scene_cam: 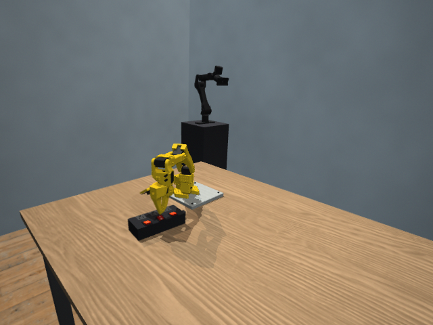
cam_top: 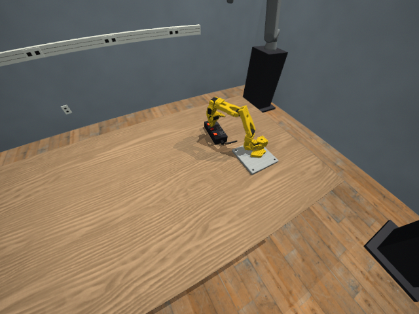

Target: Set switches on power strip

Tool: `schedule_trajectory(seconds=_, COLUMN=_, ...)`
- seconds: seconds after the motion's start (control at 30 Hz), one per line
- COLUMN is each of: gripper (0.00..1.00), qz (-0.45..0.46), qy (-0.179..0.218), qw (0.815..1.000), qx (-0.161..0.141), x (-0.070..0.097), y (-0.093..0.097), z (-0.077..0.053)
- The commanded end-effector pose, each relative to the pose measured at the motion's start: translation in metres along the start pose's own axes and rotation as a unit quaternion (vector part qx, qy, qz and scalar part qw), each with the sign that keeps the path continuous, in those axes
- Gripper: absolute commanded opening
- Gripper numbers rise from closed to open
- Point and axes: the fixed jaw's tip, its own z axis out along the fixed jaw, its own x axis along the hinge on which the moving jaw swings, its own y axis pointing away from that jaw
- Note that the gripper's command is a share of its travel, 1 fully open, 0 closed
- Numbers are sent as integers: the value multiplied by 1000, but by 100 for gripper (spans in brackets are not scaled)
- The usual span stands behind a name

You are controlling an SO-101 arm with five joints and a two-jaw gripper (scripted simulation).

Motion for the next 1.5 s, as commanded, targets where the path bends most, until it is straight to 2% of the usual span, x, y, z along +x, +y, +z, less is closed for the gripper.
schedule_trajectory(seconds=0.0, gripper=0, qz=-2, qy=-2, qw=1000, qx=6, x=-1, y=0, z=1)
schedule_trajectory(seconds=0.27, gripper=0, qz=-12, qy=-2, qw=1000, qx=7, x=2, y=-7, z=0)
schedule_trajectory(seconds=0.87, gripper=0, qz=-60, qy=-3, qw=998, qx=11, x=10, y=-43, z=1)
schedule_trajectory(seconds=1.47, gripper=0, qz=-62, qy=-3, qw=998, qx=11, x=10, y=-45, z=1)
